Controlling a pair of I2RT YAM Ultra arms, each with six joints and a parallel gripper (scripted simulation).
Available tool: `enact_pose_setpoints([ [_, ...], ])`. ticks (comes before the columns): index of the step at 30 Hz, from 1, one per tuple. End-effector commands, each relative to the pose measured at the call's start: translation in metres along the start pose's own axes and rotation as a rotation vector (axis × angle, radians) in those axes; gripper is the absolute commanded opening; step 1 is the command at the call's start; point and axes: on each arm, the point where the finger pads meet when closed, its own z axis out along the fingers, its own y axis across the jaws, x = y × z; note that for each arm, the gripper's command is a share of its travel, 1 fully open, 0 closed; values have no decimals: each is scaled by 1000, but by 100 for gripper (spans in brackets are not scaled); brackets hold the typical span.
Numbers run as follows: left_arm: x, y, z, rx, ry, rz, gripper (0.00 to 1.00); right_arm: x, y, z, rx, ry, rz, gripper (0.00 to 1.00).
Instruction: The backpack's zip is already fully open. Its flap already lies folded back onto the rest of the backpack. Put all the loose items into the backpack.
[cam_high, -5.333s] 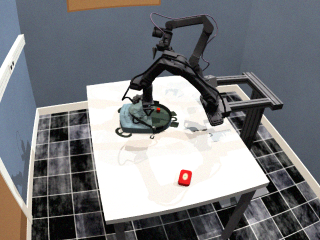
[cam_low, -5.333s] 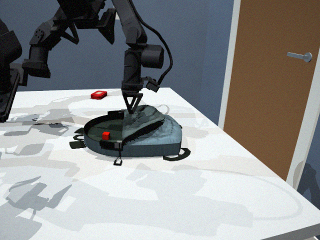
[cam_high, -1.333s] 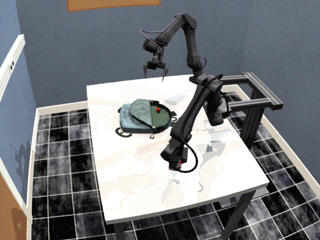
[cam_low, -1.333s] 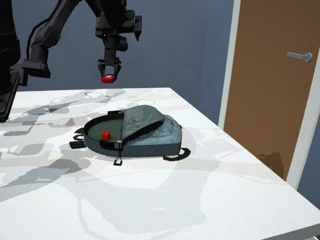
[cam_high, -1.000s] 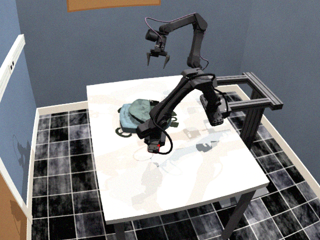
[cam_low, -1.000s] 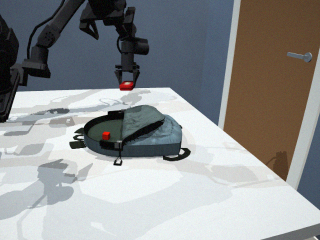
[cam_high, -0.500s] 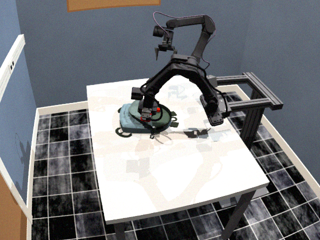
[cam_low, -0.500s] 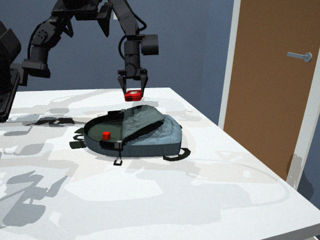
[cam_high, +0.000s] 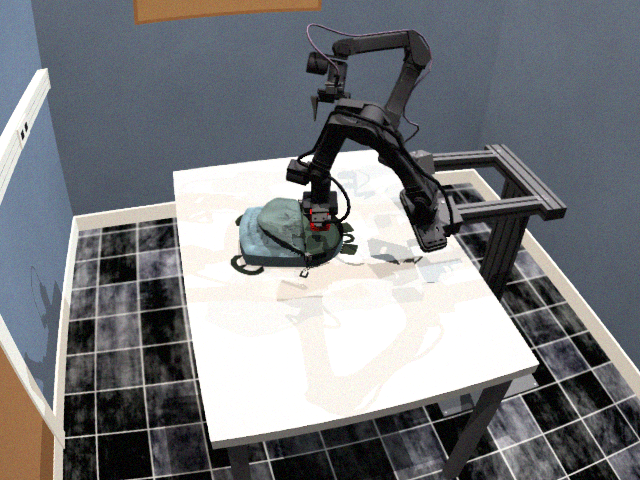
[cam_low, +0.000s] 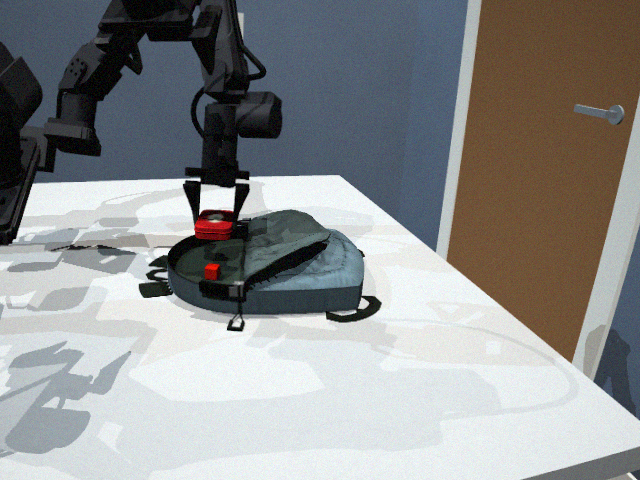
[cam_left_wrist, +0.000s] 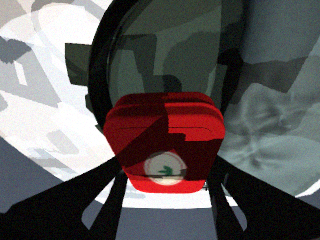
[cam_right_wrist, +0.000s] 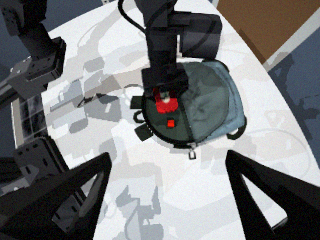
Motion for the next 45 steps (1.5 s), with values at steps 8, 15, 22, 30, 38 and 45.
enact_pose_setpoints([
  [8,10,-18,-1,62,7,-28,57,-11,-9,-14,51,-34,-21,100],
  [15,1,-19,31,59,10,-27,57,-11,-9,-14,51,-34,-21,100],
  [22,-3,-19,44,59,12,-27,57,-11,-9,-14,51,-34,-21,100],
  [30,-5,-18,53,59,13,-23,57,-11,-9,-14,51,-34,-21,100],
  [38,-6,-15,51,58,10,-29,57,-11,-9,-14,51,-34,-21,100],
  [45,-8,-9,32,34,-13,-16,89,-11,-9,-14,51,-34,-21,100],
])
